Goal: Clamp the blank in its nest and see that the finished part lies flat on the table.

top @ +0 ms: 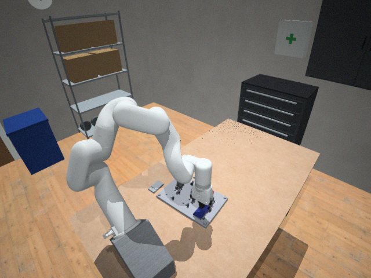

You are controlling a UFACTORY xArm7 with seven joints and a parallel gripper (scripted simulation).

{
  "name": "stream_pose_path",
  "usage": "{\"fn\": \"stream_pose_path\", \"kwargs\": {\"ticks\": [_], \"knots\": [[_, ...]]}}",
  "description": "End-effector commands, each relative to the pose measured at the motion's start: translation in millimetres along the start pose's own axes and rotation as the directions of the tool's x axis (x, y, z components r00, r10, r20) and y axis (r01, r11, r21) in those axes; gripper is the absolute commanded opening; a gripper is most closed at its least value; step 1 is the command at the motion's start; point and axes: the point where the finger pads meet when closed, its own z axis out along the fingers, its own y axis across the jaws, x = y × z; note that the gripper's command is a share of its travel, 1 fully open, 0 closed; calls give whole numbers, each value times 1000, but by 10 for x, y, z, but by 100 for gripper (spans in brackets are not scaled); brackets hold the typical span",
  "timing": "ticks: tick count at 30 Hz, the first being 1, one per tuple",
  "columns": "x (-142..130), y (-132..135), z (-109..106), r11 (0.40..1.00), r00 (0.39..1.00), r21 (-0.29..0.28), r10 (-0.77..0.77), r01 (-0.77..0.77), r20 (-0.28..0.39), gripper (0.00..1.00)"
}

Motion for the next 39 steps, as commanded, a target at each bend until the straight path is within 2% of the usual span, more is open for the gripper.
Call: {"fn": "stream_pose_path", "kwargs": {"ticks": [1, 8, 10, 19, 30, 39], "knots": [[-43, 15, -13, 1000, 1000, -4, 1, -1, -3, 0], [-345, 7, -12, 1000, 1000, -4, 1, -1, -3, 0], [-345, 7, -12, 1000, 1000, -4, 1, -1, -3, 0], [-759, -4, -10, 1000, 1000, -4, 1, -1, -3, 0], [-802, -5, 17, 1000, 1000, -4, 1, -1, -3, 0], [-801, -4, 293, 1000, 1000, -4, 1, -1, -3, 0]]}}
